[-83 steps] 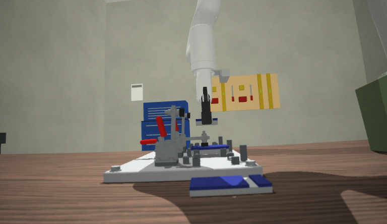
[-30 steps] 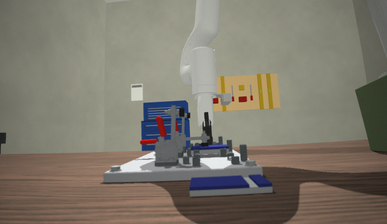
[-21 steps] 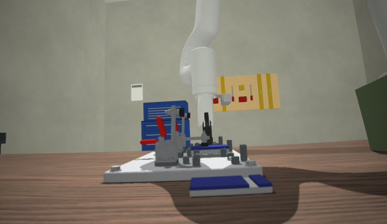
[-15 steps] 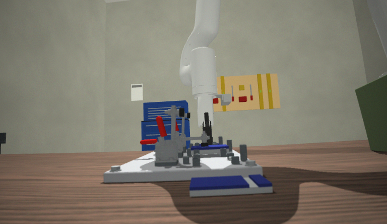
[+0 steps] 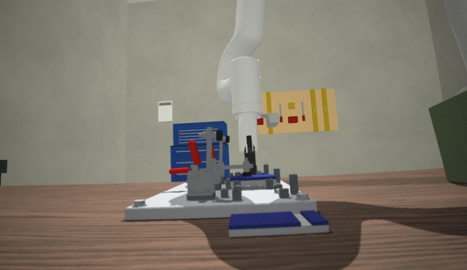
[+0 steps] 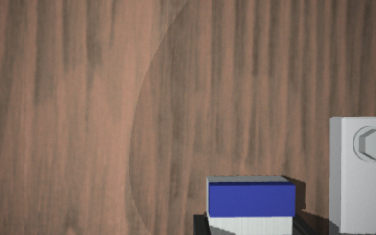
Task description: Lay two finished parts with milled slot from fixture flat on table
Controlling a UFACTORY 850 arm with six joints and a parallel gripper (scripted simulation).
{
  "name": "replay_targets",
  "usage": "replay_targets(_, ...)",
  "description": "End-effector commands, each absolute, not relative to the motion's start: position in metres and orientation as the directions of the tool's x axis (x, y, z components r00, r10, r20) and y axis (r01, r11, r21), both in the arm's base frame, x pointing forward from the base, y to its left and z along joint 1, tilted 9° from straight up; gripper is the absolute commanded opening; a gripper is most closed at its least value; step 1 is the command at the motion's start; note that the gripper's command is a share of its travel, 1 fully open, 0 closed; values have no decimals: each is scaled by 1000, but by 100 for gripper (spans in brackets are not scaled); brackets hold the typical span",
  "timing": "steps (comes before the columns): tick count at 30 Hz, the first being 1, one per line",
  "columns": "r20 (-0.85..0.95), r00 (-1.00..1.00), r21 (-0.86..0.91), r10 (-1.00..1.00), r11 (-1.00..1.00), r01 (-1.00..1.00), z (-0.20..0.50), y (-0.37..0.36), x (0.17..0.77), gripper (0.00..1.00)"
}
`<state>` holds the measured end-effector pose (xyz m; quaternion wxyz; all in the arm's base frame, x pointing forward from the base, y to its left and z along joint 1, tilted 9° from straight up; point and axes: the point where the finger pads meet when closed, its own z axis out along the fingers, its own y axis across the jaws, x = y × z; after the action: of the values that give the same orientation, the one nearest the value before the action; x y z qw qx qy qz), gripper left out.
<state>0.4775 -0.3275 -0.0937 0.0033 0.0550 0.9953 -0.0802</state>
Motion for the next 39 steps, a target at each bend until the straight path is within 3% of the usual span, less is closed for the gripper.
replay_targets(1,-17,-994,-160,109,981,110,-93,-328,479,0)
replay_targets(39,-17,-994,-160,109,981,110,-100,-329,479,0)
